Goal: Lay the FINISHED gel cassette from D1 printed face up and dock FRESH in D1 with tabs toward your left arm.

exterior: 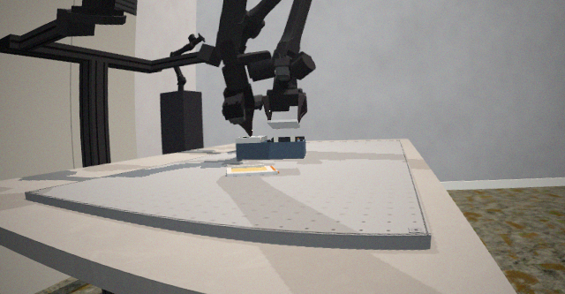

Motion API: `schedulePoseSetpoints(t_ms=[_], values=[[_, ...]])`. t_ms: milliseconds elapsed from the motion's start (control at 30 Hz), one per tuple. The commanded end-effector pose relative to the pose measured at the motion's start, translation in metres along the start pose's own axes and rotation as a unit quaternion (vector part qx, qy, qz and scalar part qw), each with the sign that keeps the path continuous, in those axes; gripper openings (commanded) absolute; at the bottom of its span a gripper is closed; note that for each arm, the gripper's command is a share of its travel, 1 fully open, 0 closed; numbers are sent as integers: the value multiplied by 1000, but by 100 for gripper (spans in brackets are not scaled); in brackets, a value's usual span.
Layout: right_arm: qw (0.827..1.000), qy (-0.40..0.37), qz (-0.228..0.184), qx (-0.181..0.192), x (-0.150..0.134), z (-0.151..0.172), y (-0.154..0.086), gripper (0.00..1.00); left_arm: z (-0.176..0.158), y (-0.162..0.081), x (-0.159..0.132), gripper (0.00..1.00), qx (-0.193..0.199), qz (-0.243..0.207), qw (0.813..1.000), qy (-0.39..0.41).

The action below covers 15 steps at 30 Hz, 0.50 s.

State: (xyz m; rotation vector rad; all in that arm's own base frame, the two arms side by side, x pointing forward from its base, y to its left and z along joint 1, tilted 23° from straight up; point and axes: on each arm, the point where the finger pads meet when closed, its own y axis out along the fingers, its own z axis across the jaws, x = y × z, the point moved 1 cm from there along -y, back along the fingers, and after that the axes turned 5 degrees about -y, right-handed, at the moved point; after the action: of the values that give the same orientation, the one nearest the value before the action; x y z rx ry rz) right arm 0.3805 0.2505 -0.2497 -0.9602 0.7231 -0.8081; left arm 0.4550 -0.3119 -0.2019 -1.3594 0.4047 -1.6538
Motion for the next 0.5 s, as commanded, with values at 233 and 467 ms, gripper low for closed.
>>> schedulePoseSetpoints(t_ms=[233,467], values=[[1000,3,1,-1,-1,2,-10,0,1,-1,4,0,0,-5,1000,2],[1000,3,1,-1,-1,3,-12,0,1,-1,4,0,0,-5,1000,2]])
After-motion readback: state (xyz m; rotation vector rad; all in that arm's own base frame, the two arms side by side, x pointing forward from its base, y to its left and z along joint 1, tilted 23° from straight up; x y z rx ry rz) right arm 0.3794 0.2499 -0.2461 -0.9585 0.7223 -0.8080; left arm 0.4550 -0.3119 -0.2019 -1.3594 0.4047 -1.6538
